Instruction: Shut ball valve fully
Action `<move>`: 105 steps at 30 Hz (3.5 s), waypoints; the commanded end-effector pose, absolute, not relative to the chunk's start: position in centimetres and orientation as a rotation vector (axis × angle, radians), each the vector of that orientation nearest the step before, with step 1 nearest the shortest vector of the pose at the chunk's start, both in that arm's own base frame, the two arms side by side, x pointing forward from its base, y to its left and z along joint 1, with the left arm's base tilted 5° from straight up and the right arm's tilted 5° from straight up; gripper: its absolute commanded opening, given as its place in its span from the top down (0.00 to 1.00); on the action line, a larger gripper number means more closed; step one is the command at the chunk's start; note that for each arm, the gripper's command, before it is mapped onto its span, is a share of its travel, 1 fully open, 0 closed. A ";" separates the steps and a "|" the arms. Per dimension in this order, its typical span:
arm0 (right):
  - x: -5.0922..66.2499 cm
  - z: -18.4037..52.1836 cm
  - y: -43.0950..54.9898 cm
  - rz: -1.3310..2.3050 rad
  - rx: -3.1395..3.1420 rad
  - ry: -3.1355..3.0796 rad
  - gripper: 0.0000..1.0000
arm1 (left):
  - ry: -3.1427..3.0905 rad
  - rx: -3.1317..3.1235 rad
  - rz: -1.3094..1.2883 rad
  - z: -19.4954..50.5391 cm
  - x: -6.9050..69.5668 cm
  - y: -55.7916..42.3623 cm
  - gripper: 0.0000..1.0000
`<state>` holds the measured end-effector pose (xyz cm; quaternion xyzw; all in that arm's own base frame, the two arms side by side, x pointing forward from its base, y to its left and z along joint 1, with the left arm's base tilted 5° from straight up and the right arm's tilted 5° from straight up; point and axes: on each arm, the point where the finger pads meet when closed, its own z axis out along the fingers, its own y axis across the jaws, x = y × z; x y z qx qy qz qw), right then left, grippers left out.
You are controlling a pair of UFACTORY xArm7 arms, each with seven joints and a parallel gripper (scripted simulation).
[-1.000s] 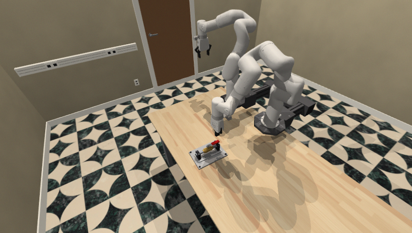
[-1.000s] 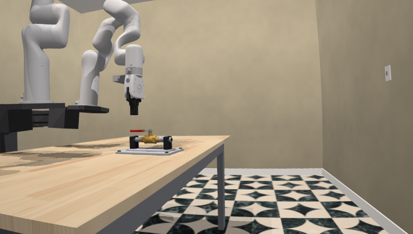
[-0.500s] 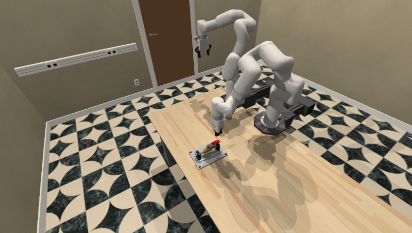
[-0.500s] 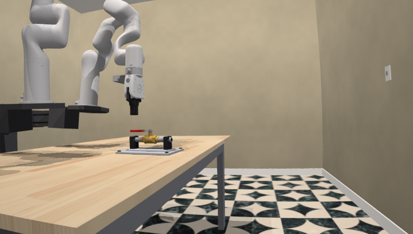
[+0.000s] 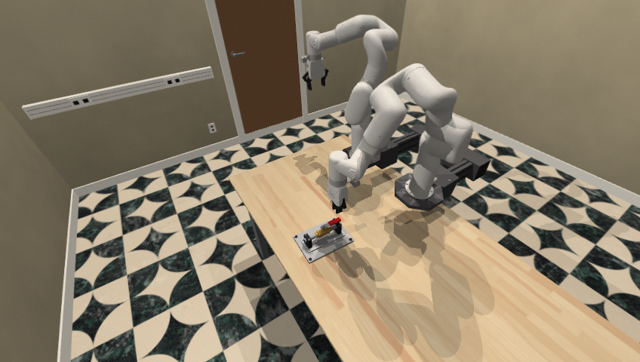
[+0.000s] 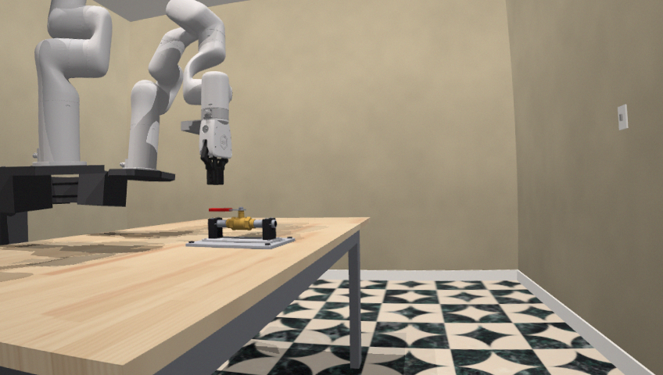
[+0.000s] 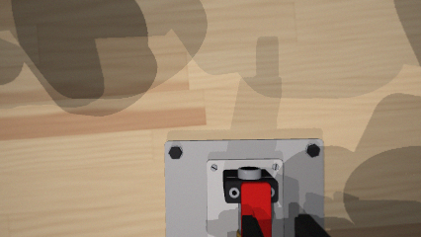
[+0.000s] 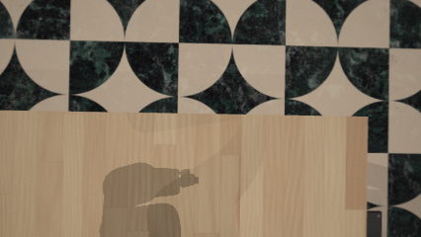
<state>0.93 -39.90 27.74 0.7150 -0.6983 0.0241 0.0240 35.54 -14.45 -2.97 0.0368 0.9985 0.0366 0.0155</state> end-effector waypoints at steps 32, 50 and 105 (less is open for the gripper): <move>0.9 27.9 -40.0 0.080 2.210 -2.159 0.00 | 3.103 0.115 0.111 -2.9 35.7 -14.5 0.31; 0.9 27.9 -40.0 0.080 2.210 -2.159 0.00 | 3.103 0.115 0.111 -3.6 35.7 -14.5 0.31; 0.9 27.9 -40.0 0.080 2.210 -2.159 0.00 | 3.103 0.115 0.111 -8.6 35.9 -14.1 0.31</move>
